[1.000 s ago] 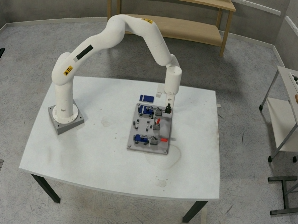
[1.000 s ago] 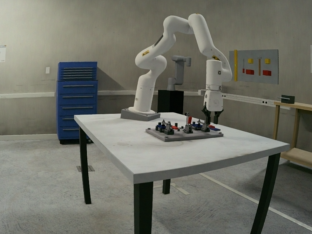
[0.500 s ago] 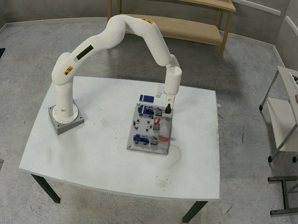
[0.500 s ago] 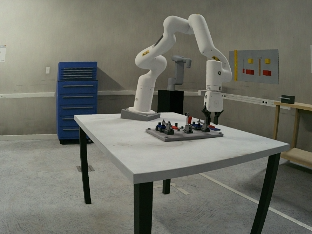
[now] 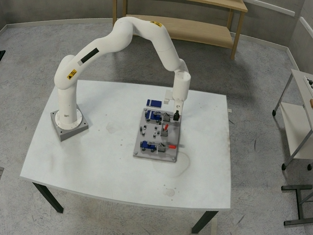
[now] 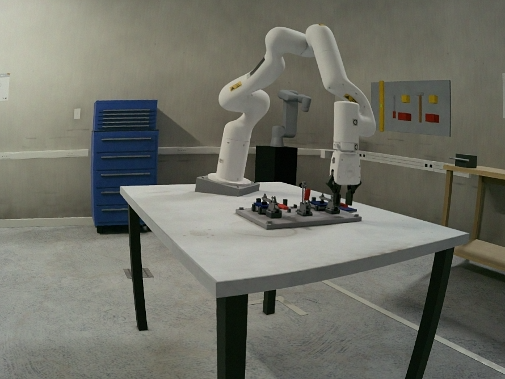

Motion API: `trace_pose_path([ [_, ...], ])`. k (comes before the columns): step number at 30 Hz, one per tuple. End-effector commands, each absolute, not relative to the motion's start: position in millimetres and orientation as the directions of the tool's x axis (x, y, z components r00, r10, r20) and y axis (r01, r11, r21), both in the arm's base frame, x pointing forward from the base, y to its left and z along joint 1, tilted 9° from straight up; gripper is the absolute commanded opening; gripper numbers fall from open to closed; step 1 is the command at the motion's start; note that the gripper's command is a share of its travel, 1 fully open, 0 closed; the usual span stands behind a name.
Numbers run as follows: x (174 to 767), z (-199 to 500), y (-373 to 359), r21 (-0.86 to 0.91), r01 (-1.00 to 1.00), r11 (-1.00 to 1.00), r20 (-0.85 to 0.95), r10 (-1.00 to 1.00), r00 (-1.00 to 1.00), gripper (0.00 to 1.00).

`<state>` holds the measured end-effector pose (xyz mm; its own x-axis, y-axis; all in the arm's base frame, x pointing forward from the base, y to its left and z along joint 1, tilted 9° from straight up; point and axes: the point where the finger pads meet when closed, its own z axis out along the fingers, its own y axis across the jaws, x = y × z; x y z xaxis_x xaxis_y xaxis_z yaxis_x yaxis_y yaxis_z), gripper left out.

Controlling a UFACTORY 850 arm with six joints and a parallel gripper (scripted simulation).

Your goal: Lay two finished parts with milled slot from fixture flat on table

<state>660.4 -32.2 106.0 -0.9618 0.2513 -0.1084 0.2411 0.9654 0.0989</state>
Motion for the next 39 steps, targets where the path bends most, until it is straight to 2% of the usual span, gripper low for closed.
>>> trace_pose_path([
  [1, 662.7, 97.9, -31.6, 0.099, 0.241, 0.965, -0.11, 0.251, -0.962, 0.48],
  [23, 663.7, 92.1, -31.2, 0.099, 0.241, 0.965, -0.11, 0.251, -0.962, 0.48],
  [24, 663.7, 92.2, -31.2, 0.099, 0.241, 0.965, -0.11, 0.251, -0.962, 0.0],
  [39, 663.7, 92.4, -31.2, 0.099, 0.241, 0.965, -0.11, 0.251, -0.962, 0.0],
])
